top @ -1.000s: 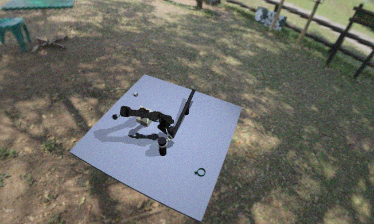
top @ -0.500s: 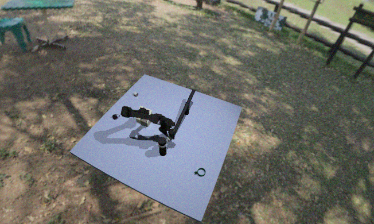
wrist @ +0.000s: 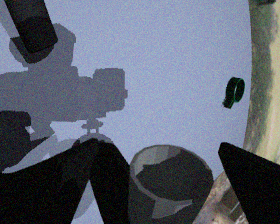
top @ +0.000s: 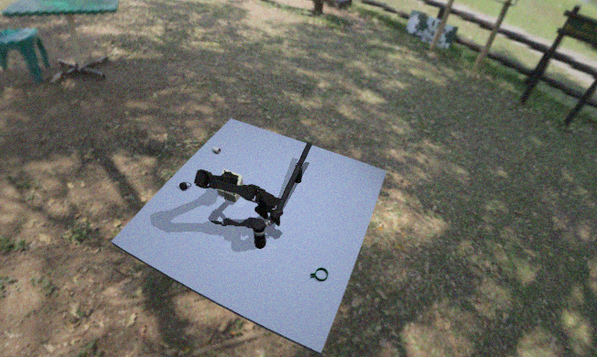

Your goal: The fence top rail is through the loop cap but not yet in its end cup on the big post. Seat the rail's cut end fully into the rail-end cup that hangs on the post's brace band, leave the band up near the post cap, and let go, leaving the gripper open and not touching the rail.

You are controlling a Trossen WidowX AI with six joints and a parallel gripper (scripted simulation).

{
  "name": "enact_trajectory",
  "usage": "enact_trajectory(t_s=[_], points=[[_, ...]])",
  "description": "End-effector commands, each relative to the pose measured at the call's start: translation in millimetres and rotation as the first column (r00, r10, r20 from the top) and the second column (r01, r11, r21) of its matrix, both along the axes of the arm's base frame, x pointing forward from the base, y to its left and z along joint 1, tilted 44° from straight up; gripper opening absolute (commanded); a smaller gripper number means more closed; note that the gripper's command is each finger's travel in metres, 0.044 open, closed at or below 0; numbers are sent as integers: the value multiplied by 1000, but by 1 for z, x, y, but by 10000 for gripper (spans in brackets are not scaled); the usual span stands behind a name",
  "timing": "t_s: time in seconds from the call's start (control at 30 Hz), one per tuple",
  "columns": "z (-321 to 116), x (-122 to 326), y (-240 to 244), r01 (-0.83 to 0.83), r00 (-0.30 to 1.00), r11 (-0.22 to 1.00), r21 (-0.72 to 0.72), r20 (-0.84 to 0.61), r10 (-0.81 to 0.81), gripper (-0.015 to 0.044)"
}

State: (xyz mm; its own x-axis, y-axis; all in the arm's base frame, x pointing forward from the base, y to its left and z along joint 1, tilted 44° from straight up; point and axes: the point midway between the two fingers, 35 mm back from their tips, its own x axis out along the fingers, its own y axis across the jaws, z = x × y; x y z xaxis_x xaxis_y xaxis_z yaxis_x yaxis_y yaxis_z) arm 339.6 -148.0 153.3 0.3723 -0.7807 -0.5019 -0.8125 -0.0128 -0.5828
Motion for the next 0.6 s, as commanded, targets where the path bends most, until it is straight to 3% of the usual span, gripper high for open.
enact_trajectory(t_s=[0.0,0.07,0.5,0.57], points=[[-5,1,-6,-1,1000,1000,-1,-6,1,440],[-5,1,-7,-1,1000,1000,-1,-6,1,440],[-5,1,-7,-1,1000,1000,-1,-6,1,99],[-5,1,-7,-1,1000,1000,-1,-6,1,85]])
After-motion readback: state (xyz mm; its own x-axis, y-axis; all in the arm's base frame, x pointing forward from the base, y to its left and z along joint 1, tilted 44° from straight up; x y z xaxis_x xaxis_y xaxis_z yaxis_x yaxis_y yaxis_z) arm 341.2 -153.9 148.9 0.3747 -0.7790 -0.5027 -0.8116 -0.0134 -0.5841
